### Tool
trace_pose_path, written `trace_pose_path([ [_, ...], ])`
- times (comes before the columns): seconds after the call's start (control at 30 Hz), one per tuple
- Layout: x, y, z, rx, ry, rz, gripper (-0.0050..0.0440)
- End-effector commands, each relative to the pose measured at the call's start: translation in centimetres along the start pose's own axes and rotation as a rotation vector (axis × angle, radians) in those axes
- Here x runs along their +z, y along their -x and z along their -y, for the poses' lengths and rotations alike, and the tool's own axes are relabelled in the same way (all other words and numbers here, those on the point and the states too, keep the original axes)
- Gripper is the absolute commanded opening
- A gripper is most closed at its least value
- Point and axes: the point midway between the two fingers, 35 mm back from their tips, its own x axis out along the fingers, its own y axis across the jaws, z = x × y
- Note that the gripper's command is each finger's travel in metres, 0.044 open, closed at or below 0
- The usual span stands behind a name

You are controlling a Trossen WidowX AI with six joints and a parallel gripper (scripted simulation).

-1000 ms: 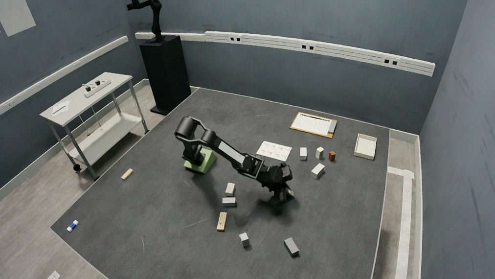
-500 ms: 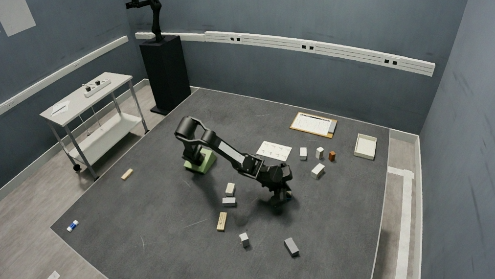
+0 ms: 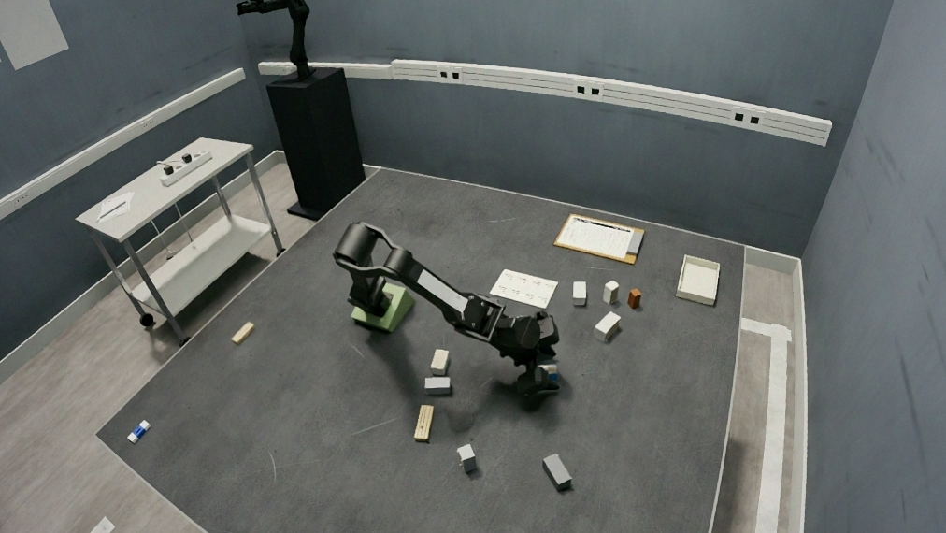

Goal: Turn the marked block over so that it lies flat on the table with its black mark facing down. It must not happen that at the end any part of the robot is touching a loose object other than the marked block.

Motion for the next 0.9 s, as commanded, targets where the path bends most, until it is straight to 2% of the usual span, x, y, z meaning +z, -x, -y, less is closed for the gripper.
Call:
trace_pose_path([
  [0.0,-0.1,0.0,0.0,0.0,0.001,-0.001,0.044],
  [0.7,-0.1,0.0,0.0,0.0,0.001,-0.001,0.044],
  [0.87,1.3,0.3,0.4,-0.012,-0.002,0.014,0.044],
])
